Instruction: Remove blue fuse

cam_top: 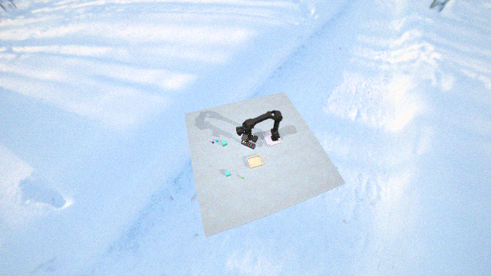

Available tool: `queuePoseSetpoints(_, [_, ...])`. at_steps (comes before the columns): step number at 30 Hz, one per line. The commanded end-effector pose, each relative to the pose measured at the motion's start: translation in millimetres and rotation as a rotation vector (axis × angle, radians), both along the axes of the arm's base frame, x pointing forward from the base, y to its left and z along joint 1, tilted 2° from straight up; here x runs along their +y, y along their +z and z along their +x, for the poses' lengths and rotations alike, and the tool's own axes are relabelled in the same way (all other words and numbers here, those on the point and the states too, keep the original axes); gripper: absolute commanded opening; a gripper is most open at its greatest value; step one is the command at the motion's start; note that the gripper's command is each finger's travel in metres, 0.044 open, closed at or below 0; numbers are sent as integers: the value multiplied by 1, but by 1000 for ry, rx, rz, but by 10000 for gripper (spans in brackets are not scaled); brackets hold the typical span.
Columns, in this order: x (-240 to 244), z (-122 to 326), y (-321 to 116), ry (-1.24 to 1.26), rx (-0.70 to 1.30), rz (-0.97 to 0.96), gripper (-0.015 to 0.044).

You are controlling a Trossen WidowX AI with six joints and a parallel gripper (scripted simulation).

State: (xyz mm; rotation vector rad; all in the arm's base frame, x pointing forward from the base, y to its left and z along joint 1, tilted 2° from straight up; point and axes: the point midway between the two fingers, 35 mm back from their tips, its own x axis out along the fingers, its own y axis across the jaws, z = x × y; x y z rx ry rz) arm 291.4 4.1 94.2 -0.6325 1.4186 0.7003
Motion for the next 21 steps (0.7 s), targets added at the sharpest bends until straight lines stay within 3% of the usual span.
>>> queuePoseSetpoints(1, [1, 0, 0, 31, 5, -18, 74])
queuePoseSetpoints(21, [1, 1, -17, 31, 5, -18, 74])
